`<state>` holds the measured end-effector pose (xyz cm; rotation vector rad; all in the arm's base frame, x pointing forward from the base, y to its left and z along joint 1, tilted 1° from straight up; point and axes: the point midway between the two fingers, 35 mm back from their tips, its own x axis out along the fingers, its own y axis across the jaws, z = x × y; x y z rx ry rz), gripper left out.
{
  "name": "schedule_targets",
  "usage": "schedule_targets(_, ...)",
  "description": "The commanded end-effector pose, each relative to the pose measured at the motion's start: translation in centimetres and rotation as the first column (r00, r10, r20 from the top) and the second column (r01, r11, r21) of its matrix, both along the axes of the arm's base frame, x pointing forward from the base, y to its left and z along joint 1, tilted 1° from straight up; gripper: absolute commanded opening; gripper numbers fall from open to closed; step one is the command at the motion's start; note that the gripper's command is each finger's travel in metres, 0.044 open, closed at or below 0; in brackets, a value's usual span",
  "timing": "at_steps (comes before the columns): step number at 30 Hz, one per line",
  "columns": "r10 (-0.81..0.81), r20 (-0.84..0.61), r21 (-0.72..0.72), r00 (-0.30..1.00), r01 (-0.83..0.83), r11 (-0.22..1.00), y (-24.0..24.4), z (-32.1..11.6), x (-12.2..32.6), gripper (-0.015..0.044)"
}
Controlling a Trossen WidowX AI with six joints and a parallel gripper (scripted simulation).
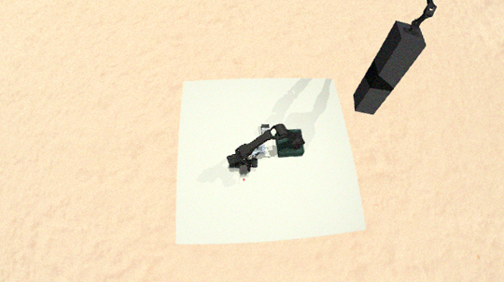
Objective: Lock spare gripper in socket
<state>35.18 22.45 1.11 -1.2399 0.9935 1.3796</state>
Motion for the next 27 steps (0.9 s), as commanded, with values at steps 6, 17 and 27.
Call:
schedule_targets(6,-0.003,-0.004,-0.007,1.000,0.003,1.000,-0.06,-1.71,-0.19,0.0180)
schedule_targets(17,-0.003,-0.004,-0.007,1.000,0.003,1.000,-0.06,-1.73,-0.19,0.0075)
schedule_targets(27,-0.003,-0.004,-0.007,1.000,0.003,1.000,-0.06,-1.73,-0.21,0.0000)
